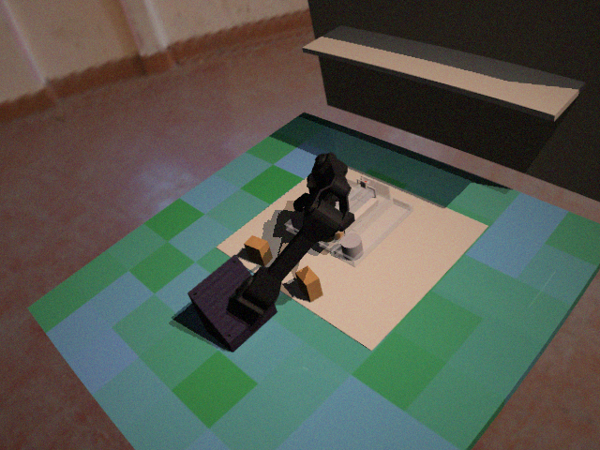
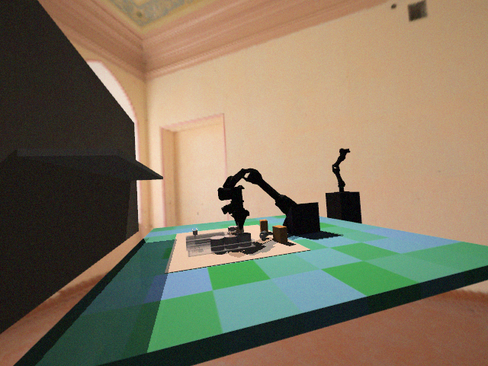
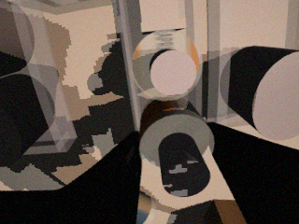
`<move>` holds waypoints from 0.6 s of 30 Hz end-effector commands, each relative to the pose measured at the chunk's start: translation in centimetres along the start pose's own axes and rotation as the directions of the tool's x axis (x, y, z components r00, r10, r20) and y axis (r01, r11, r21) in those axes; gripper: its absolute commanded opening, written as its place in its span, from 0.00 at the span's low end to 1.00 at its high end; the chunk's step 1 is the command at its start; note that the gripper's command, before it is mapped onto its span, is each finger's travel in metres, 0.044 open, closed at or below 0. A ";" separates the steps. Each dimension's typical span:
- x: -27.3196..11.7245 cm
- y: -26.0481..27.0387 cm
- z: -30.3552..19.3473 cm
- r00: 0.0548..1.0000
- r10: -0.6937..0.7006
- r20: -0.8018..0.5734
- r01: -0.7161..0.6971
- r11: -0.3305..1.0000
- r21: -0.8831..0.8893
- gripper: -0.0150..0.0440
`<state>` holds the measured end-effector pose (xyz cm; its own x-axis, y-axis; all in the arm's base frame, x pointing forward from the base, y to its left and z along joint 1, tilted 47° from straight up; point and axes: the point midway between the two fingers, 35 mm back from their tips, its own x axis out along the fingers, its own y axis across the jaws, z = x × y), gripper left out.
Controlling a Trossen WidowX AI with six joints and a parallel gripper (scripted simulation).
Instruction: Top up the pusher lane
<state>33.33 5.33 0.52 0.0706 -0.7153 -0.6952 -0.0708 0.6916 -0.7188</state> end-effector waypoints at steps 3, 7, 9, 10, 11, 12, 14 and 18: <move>-0.3 -0.2 0.8 1.000 -0.007 0.024 0.007 1.000 0.012 0.25; -0.3 -0.2 0.8 1.000 -0.007 0.024 0.007 1.000 0.012 0.25; -0.2 -0.2 0.8 1.000 -0.007 0.024 0.007 1.000 0.012 0.25; -0.2 -0.2 0.8 1.000 -0.007 0.024 0.007 1.000 0.012 0.25; -0.2 -0.2 0.8 1.000 -0.007 0.024 0.007 1.000 0.012 0.25; -0.1 -0.2 0.8 1.000 -0.007 0.024 0.007 1.000 0.012 0.25; -0.1 -0.2 0.8 1.000 -0.007 0.024 0.007 1.000 0.012 0.25; -0.1 -0.2 0.8 1.000 -0.007 0.024 0.007 1.000 0.012 0.25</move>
<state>33.46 5.30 0.51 0.0720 -0.7142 -0.6962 -0.0717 0.6925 -0.7179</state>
